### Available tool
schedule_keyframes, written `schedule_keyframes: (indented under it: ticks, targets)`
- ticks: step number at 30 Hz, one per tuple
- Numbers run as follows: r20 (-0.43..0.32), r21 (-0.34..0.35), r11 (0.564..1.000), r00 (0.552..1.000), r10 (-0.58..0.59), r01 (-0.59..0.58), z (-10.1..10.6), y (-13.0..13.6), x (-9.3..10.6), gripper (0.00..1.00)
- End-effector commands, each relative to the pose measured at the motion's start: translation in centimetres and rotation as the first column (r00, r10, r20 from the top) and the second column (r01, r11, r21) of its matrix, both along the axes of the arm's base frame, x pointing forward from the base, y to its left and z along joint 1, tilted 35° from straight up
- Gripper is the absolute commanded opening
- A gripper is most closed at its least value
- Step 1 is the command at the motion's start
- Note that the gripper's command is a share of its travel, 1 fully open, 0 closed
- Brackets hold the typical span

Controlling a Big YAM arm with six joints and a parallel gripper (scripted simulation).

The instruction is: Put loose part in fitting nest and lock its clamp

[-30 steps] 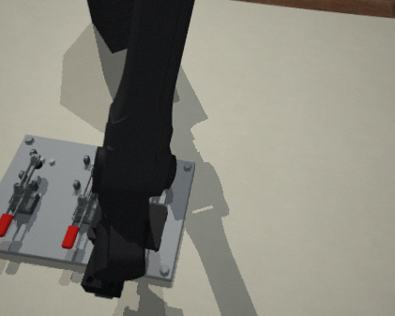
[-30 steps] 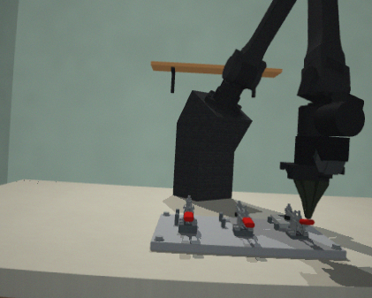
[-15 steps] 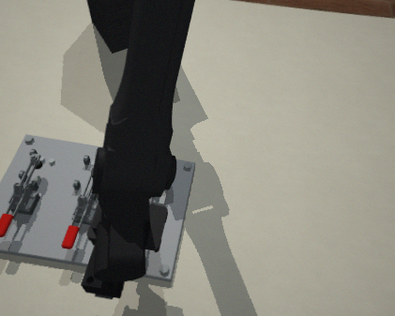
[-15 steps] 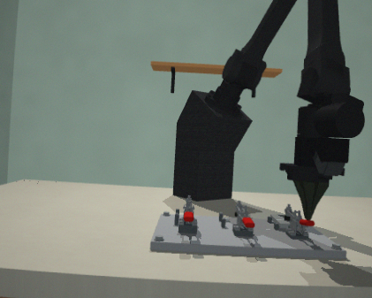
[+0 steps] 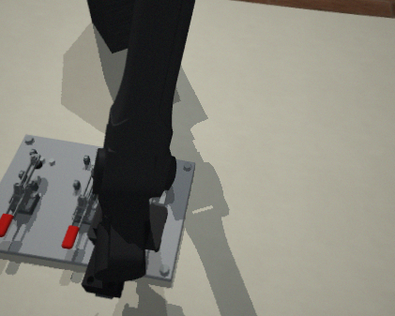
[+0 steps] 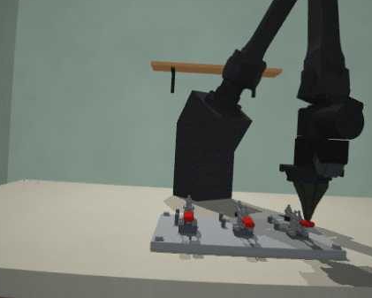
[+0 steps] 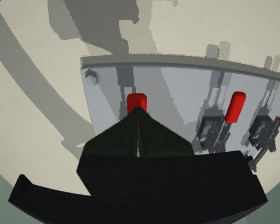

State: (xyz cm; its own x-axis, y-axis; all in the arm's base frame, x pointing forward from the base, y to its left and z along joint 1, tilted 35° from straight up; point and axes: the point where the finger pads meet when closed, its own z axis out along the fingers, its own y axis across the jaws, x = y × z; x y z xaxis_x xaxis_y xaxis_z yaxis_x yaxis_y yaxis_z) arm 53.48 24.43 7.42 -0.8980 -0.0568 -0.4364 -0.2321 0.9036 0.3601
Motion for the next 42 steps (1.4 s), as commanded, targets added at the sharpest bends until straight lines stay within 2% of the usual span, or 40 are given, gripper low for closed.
schedule_keyframes:
  ticks: [1, 11, 17, 19, 22, 31, 36, 38, 39, 42]
  targets:
    - [0.050, 0.017, 1.000, 0.999, 0.005, -0.006, 1.9, 1.3, 1.4, 0.00]
    - [0.049, 0.017, 1.000, 0.999, 0.005, -0.006, 1.9, 1.3, 1.4, 0.00]
    - [0.033, 0.012, 1.000, 0.999, 0.006, -0.007, 0.7, 1.4, 1.3, 0.00]
    - [0.047, 0.016, 1.000, 0.999, 0.006, -0.007, 1.6, 1.4, 1.4, 0.00]
    - [0.049, 0.017, 1.000, 0.999, 0.005, -0.005, 1.7, 1.3, 1.5, 0.00]
    - [0.049, 0.017, 1.000, 0.999, 0.004, -0.005, 1.7, 1.3, 1.5, 0.00]
    - [0.032, 0.012, 1.000, 0.999, 0.006, -0.007, 0.6, 1.5, 1.4, 0.00]
    - [0.032, 0.012, 1.000, 0.999, 0.006, -0.007, 0.6, 1.5, 1.4, 0.00]
    - [0.049, 0.017, 1.000, 0.999, 0.007, -0.008, 1.5, 1.5, 1.5, 0.00]
    - [0.046, 0.016, 1.000, 0.999, 0.007, -0.008, 1.4, 1.5, 1.5, 0.00]
